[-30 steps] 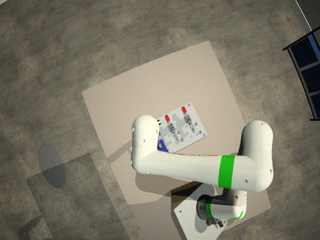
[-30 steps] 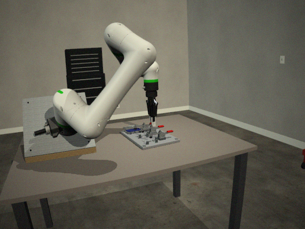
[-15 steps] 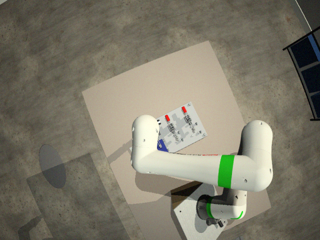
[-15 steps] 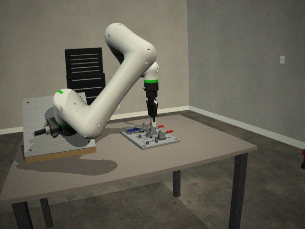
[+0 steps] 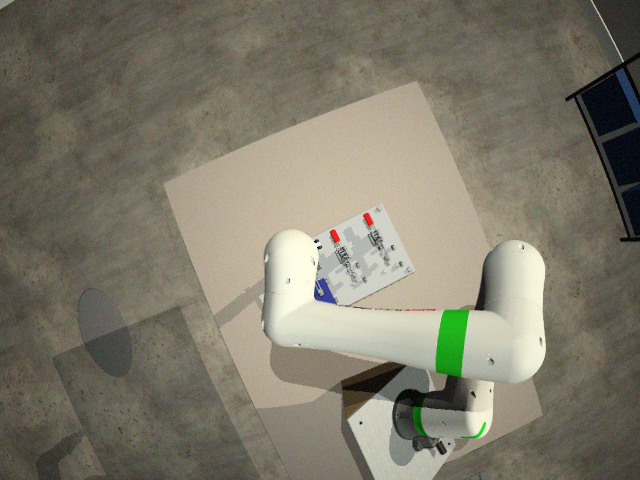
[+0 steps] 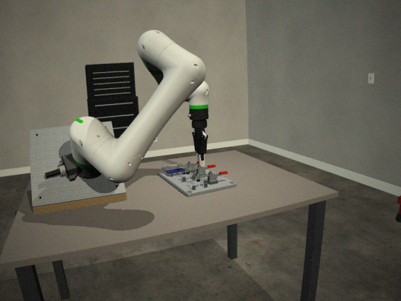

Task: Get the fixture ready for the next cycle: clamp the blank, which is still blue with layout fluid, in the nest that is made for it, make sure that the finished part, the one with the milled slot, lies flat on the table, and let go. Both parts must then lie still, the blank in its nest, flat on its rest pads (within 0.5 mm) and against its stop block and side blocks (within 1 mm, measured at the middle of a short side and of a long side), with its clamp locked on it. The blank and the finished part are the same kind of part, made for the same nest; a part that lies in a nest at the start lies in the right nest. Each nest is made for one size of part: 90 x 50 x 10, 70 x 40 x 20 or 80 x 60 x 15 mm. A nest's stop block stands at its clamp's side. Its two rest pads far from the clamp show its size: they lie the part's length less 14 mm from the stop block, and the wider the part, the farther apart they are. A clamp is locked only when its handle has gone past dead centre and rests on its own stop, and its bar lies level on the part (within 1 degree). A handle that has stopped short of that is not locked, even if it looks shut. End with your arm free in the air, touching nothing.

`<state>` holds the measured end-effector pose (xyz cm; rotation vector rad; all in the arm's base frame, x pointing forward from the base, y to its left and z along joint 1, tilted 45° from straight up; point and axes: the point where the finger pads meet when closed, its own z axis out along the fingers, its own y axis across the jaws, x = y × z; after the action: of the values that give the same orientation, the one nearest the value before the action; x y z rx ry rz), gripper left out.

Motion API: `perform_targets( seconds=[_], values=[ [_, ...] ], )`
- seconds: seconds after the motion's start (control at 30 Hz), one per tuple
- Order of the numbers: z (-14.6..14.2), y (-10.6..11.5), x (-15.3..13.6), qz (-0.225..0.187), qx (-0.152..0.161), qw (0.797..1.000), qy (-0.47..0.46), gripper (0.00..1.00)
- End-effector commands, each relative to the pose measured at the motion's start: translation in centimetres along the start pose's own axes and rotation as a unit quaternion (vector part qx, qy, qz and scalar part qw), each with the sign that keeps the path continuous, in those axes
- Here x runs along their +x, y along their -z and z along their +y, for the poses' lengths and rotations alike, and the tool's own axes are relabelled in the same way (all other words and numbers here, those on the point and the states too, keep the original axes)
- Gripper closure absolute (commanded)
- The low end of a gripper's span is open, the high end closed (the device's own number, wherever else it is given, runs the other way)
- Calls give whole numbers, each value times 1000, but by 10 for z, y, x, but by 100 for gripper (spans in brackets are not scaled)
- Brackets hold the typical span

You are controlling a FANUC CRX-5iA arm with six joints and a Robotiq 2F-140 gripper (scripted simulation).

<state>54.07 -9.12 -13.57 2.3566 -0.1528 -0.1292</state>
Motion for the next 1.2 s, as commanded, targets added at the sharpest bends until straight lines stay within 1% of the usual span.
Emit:
perform_targets(
  seconds=[0.0,0.5,0.93,0.97,1.17],
  values=[
    [0,0,-1,-1,0,1000,0,100],
    [0,-6,2,-1,0,1000,0,100],
    [0,-6,2,-1,0,1000,0,100],
    [0,-6,2,-1,0,1000,0,72],
    [0,-6,2,-1,0,1000,0,72]
  ],
)
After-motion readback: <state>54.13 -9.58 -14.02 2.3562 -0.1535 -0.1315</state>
